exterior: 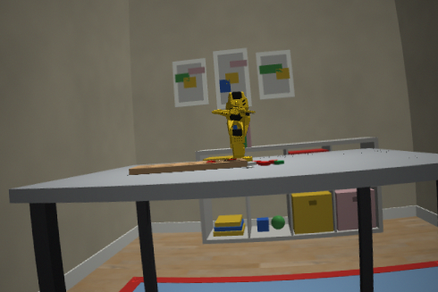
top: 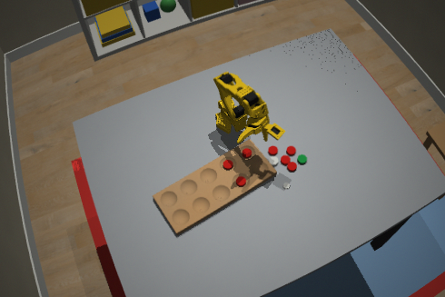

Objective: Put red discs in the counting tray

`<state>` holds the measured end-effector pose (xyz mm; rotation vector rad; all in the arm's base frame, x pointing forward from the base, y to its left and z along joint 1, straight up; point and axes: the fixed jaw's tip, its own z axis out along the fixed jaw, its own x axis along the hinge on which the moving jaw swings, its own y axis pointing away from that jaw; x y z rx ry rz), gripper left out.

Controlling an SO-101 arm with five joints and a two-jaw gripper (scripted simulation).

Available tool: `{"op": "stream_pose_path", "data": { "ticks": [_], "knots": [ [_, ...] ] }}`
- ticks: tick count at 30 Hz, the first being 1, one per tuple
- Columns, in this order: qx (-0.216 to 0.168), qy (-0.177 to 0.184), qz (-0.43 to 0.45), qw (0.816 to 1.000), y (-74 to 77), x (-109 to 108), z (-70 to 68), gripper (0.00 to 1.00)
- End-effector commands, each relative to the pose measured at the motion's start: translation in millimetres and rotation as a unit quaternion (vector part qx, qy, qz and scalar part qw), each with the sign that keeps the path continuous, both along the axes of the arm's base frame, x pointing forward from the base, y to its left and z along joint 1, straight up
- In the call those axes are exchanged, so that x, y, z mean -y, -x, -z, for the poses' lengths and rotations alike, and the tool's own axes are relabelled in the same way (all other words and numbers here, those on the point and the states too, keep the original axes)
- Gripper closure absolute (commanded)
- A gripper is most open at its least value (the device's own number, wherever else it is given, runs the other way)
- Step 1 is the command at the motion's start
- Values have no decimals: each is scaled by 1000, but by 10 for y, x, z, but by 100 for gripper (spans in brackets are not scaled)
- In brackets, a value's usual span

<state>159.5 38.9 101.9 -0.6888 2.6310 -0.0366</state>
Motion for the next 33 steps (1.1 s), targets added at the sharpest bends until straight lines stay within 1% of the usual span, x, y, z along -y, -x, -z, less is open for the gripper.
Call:
{"op": "stream_pose_path", "data": {
  "ticks": [1, 7, 13, 33],
  "knots": [
    [30, -34, 35, 998, -59, -81, -109, 0],
    [30, -71, 81, 994, -73, -166, -130, 0],
    [29, -90, 104, 990, -79, -209, -141, 0],
    [29, -94, 109, 989, -80, -218, -143, 0]
  ]
}}
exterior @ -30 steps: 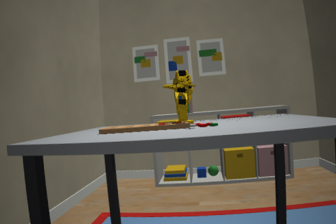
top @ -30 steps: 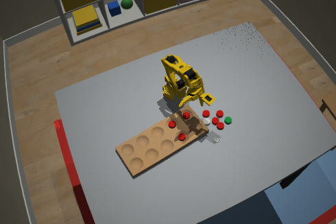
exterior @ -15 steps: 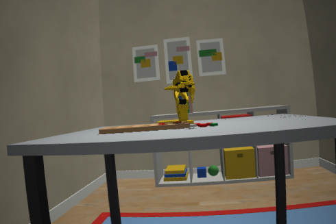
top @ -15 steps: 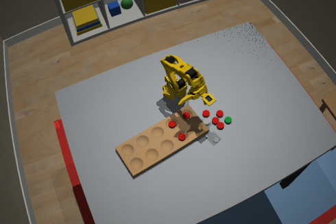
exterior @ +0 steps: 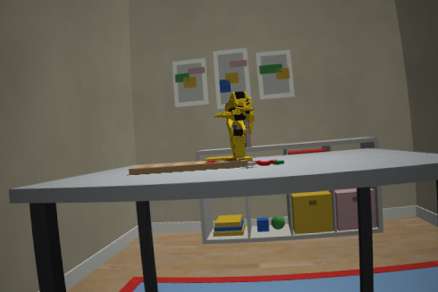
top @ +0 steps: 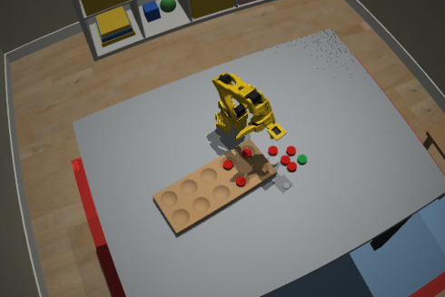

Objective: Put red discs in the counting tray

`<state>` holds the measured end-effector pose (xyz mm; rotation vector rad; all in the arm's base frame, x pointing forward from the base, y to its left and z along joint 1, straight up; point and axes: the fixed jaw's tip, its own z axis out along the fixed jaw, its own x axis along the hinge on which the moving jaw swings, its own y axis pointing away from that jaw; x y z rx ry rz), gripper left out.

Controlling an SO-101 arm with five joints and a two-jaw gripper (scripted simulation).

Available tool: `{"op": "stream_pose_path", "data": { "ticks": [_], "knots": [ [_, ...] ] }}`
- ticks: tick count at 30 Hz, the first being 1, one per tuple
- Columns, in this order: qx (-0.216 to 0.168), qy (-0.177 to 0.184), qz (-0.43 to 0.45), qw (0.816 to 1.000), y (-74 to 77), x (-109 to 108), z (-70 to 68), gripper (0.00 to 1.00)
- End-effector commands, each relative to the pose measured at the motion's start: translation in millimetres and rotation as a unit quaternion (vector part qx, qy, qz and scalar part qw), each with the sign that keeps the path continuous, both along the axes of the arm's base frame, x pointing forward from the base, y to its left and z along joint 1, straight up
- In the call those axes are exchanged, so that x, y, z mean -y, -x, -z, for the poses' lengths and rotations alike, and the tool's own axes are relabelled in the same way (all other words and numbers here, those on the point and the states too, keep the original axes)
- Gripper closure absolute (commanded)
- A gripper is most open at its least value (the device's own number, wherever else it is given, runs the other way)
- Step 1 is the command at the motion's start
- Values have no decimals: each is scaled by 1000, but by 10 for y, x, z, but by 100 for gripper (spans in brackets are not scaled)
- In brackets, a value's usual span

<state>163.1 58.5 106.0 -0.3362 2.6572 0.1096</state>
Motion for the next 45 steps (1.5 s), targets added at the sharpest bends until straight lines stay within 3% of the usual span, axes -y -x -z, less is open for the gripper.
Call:
{"op": "stream_pose_path", "data": {
  "ticks": [1, 34, 39, 45],
  "knots": [
    [28, -10, -1, 1000, -44, -22, -102, 0],
    [25, -11, 2, 1000, -45, -26, -98, 1],
    [5, -21, 26, 999, -55, -54, -68, 6],
    [-51, -42, 94, 993, -78, -131, 27, 20]
  ]
}}
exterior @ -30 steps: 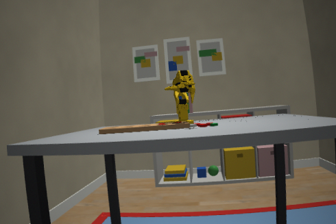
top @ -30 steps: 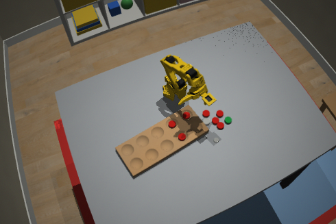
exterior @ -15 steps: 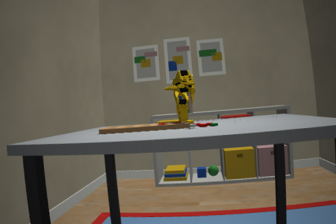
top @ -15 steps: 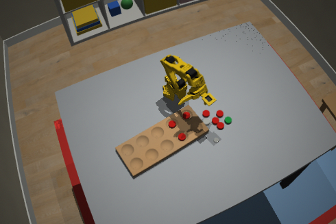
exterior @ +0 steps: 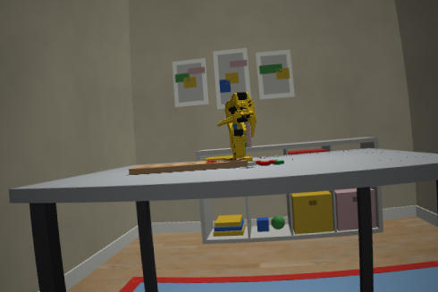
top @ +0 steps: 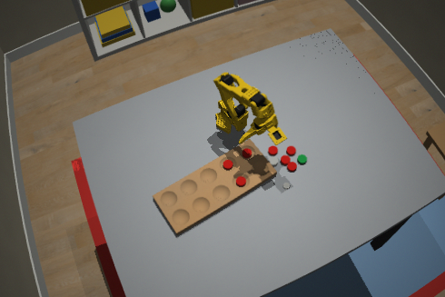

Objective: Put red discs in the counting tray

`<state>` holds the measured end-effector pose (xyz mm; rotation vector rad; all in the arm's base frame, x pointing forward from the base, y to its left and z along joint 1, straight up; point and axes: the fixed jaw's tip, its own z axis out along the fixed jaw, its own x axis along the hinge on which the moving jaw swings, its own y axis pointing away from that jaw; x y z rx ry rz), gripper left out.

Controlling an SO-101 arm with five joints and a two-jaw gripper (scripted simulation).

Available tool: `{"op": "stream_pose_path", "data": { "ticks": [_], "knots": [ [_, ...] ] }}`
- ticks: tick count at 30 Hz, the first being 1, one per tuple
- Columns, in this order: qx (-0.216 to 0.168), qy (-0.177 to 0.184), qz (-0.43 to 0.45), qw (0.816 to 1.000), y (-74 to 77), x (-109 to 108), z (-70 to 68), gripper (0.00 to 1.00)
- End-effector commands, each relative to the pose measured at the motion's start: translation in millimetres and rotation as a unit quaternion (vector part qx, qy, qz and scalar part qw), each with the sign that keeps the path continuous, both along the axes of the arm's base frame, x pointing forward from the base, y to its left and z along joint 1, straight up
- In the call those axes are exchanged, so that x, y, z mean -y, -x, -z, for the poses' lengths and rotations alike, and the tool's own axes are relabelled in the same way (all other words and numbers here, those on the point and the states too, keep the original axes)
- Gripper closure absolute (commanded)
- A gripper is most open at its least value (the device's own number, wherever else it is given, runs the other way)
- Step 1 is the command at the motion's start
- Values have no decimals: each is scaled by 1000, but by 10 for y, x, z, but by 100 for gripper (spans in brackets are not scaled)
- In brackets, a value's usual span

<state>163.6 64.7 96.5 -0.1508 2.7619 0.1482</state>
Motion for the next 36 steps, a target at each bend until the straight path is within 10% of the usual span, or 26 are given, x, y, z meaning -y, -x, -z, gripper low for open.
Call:
{"op": "stream_pose_path", "data": {
  "ticks": [1, 19, 36],
  "knots": [
    [-13, -22, 47, 999, -76, -85, -46, 23],
    [-163, -21, 280, 946, -80, -306, 348, 69],
    [-173, -17, 304, 937, -68, -322, 373, 73]
  ]
}}
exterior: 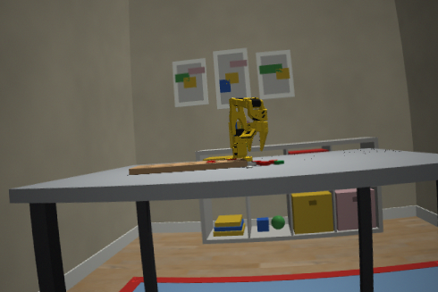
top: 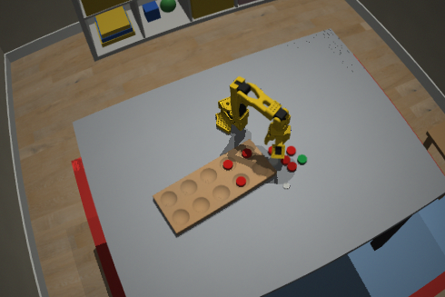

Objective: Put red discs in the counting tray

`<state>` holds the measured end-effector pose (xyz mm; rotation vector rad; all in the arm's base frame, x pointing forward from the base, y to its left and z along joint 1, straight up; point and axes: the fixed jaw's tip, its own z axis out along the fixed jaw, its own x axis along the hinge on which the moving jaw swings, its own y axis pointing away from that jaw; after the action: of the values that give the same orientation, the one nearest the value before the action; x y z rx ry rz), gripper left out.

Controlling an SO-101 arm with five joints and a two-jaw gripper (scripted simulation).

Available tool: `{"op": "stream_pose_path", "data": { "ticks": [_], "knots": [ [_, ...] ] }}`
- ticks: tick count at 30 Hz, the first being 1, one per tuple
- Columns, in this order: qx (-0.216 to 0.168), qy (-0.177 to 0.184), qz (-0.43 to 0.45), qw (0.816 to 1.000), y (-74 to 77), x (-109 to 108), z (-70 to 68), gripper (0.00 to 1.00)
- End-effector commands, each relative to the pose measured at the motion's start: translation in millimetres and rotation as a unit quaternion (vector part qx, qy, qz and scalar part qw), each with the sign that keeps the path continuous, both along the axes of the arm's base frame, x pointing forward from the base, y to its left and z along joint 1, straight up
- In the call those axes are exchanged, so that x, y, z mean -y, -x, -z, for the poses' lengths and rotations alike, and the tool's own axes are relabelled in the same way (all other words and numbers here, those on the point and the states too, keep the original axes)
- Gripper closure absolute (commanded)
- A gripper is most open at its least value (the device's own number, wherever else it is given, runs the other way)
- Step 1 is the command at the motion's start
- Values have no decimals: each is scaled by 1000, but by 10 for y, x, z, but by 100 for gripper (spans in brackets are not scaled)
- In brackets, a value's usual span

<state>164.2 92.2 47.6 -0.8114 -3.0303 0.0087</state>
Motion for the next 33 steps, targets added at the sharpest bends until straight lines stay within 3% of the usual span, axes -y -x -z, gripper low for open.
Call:
{"op": "stream_pose_path", "data": {
  "ticks": [1, 24, 33],
  "knots": [
    [28, -16, 1, 999, -62, -48, -116, 73],
    [31, -17, 0, 999, -68, -50, -128, 73],
    [31, -17, 0, 999, -84, -58, 97, 73]
  ]
}}
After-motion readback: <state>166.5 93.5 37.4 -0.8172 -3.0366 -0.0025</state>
